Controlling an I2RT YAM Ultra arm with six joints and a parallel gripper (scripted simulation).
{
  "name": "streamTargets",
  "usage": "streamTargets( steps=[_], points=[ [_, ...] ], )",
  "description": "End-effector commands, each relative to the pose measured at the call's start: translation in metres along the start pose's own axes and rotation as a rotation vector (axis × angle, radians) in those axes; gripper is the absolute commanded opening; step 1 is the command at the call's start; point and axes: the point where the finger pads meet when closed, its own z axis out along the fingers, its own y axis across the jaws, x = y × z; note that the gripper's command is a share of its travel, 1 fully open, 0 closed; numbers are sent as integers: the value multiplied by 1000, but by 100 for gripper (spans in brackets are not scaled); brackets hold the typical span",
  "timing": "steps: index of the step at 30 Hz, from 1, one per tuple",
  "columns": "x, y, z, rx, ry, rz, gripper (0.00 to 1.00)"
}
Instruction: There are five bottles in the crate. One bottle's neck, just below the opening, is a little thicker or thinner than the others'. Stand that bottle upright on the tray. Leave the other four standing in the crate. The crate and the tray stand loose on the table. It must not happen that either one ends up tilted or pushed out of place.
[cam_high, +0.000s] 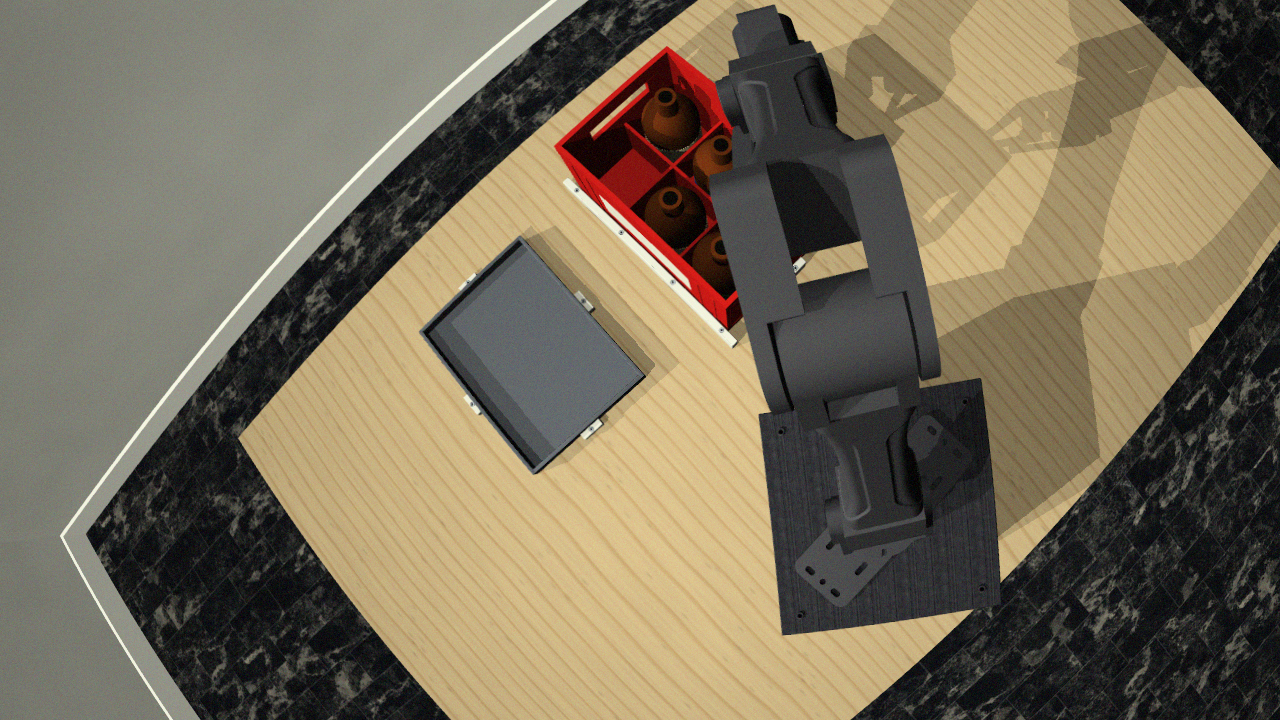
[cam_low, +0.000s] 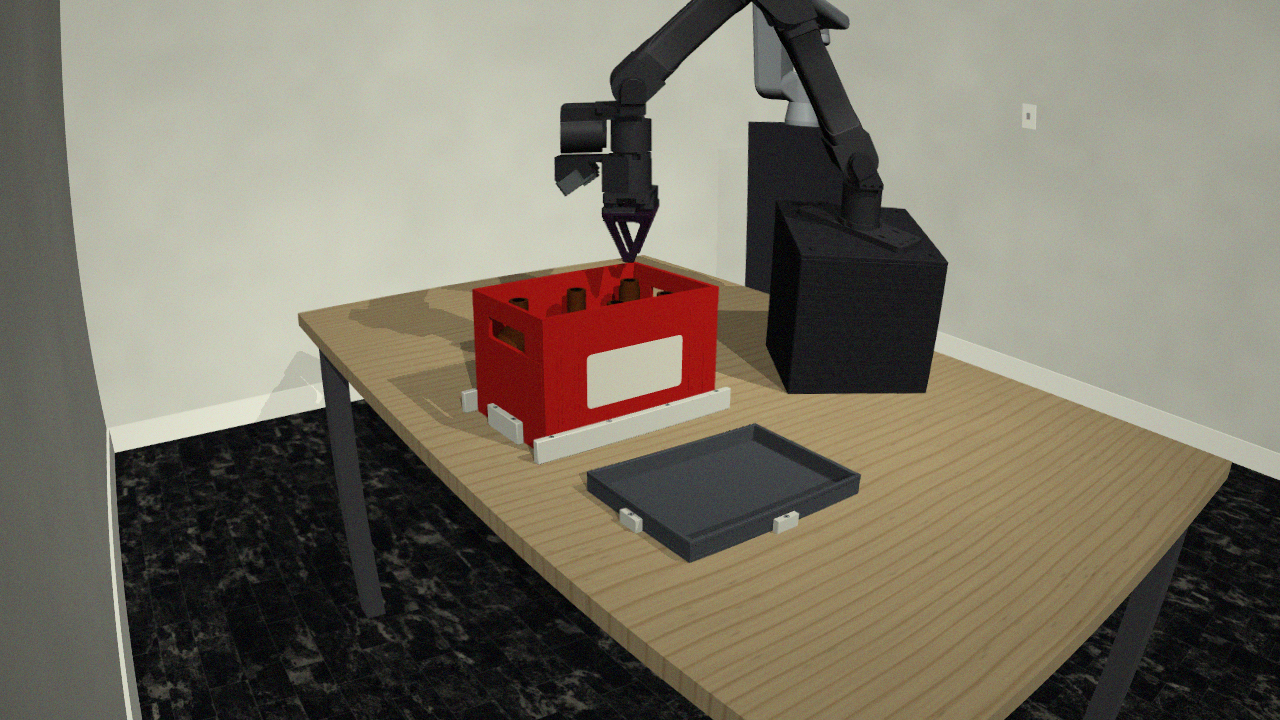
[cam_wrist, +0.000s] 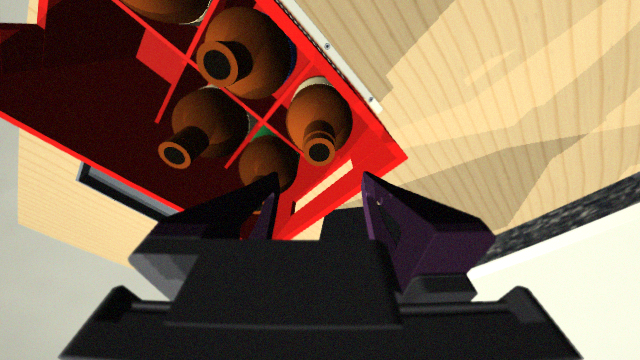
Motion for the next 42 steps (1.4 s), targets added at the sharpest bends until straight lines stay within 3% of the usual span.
streamTargets(
  steps=[1, 4, 5, 9, 14, 42],
  points=[
    [2, 0, 10, -5, 1, 6, 61],
    [2, 0, 10, -6, -4, 6, 61],
    [-11, 6, -4, -17, -55, -6, 61],
    [3, 2, 17, -5, 3, 1, 61],
    [-7, 3, 13, -11, -26, 0, 61],
    [1, 2, 18, -6, -5, 0, 61]
  ],
)
